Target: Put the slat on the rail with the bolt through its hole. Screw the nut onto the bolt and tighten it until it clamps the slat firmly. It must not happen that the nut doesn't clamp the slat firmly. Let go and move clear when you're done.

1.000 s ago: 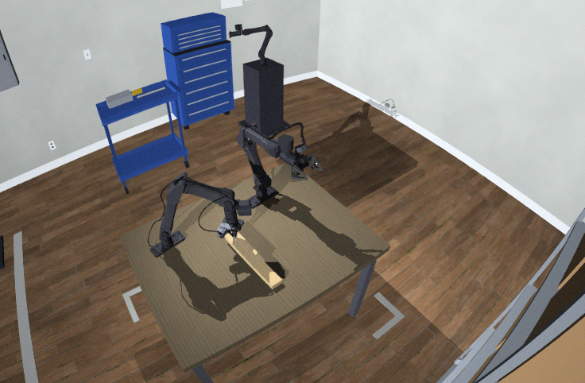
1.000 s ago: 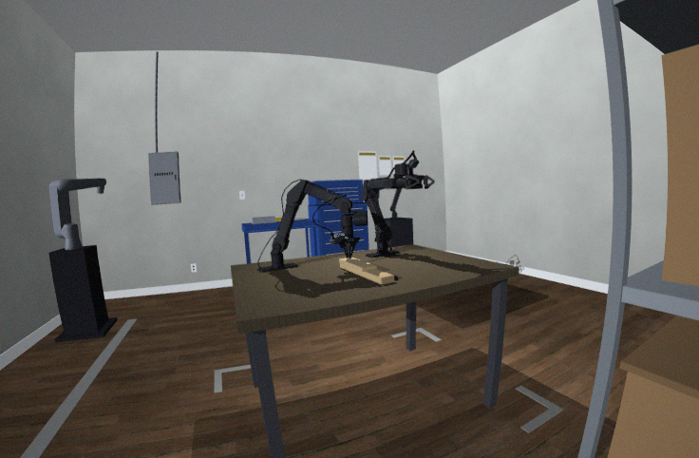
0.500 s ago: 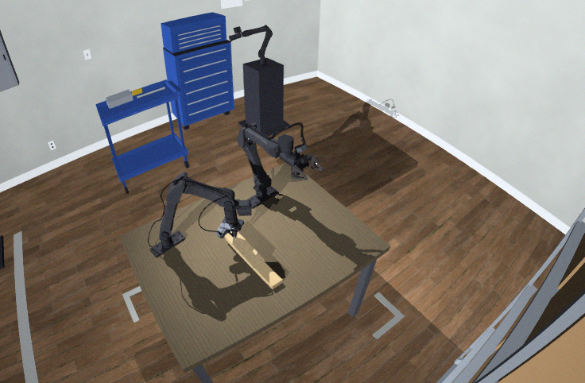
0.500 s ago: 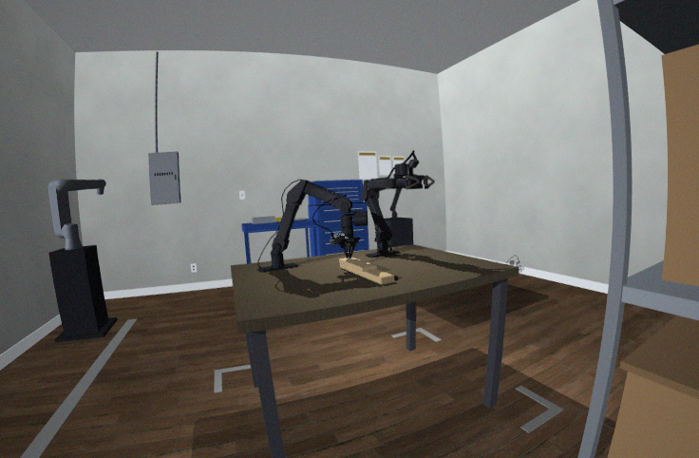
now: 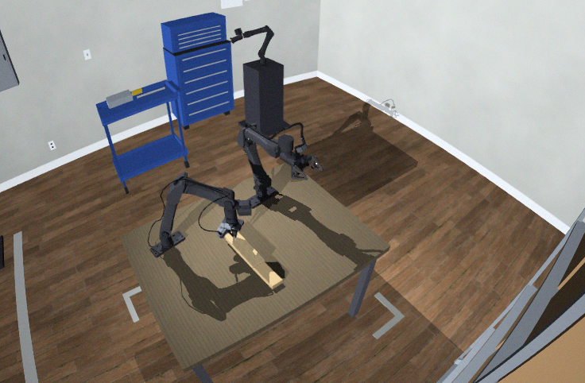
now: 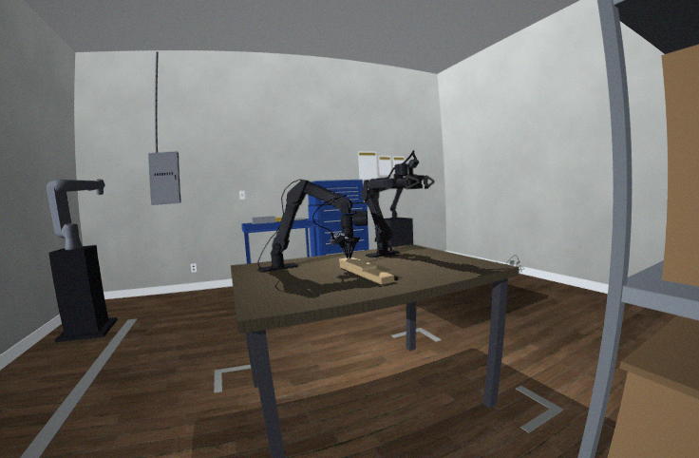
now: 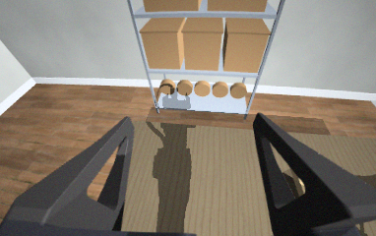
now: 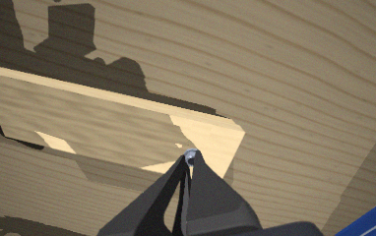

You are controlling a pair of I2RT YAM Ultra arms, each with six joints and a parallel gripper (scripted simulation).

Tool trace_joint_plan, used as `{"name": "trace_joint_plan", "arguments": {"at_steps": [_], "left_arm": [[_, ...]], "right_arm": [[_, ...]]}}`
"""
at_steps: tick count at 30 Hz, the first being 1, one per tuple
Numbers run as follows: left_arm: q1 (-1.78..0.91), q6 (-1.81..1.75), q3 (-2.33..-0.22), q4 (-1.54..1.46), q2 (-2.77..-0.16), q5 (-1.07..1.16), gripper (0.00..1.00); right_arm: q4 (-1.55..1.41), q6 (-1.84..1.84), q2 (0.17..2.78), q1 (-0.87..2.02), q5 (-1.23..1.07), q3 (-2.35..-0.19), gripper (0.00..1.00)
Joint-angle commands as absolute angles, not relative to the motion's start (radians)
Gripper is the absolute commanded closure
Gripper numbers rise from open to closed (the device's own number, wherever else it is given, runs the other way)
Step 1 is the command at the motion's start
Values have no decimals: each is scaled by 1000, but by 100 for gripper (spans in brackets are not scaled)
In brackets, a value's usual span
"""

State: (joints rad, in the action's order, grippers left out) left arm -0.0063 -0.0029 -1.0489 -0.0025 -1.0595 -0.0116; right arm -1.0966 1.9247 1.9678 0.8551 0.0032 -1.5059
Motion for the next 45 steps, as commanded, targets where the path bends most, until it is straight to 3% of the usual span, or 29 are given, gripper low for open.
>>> {"name": "trace_joint_plan", "arguments": {"at_steps": [1,45], "left_arm": [[0,0,-1052,5,-1045,0,0],[0,0,-1052,5,-1045,0,0]], "right_arm": [[-1118,1928,1963,860,0,-1522,88],[-1137,1928,1958,860,0,-1536,88]]}}
